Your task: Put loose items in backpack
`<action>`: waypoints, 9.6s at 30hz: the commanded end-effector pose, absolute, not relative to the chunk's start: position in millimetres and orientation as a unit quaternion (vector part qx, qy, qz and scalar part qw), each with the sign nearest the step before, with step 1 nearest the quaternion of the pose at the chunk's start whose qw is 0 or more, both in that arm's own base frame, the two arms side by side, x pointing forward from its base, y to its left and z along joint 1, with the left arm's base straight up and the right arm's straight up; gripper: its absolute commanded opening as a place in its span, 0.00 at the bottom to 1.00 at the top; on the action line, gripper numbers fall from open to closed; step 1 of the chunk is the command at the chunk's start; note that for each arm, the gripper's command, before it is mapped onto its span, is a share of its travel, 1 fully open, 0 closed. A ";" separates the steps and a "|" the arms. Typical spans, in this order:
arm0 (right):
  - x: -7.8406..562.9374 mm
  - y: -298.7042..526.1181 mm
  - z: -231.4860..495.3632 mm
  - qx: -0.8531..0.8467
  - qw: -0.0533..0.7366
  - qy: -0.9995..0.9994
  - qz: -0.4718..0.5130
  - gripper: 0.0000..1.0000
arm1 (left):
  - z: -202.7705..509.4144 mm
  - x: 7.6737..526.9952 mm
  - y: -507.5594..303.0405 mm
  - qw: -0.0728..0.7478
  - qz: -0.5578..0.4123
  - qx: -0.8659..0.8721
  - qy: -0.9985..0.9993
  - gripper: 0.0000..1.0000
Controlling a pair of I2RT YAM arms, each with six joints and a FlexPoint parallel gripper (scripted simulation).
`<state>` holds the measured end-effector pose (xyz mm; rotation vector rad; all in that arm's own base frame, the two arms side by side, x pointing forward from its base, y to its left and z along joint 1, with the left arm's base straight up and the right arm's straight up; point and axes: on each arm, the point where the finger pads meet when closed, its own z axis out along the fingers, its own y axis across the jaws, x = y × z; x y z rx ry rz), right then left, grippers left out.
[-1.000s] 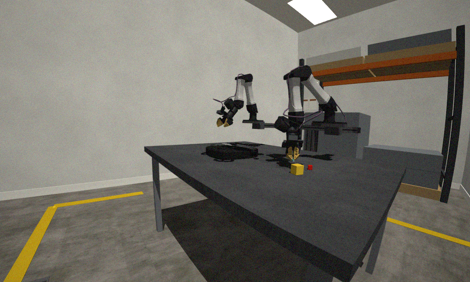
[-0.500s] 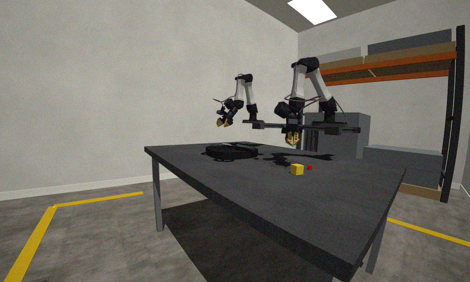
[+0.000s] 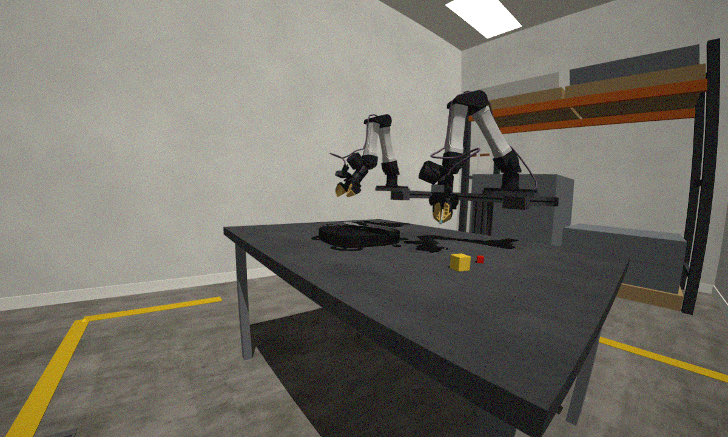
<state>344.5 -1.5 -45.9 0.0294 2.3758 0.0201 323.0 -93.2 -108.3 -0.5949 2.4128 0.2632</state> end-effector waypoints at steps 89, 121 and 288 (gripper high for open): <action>352.3 -3.6 -36.7 0.011 0.389 0.921 0.009 0.90 | -116.9 200.0 -499.1 0.340 -0.104 0.222 0.908 0.03; 352.3 -3.6 -36.7 0.011 0.389 0.921 0.009 0.90 | -116.3 198.9 -500.2 0.341 -0.105 0.223 0.907 0.03; 352.3 -3.6 -36.7 0.011 0.389 0.921 0.009 0.90 | -207.3 297.7 -531.3 0.324 -0.077 0.234 0.914 0.03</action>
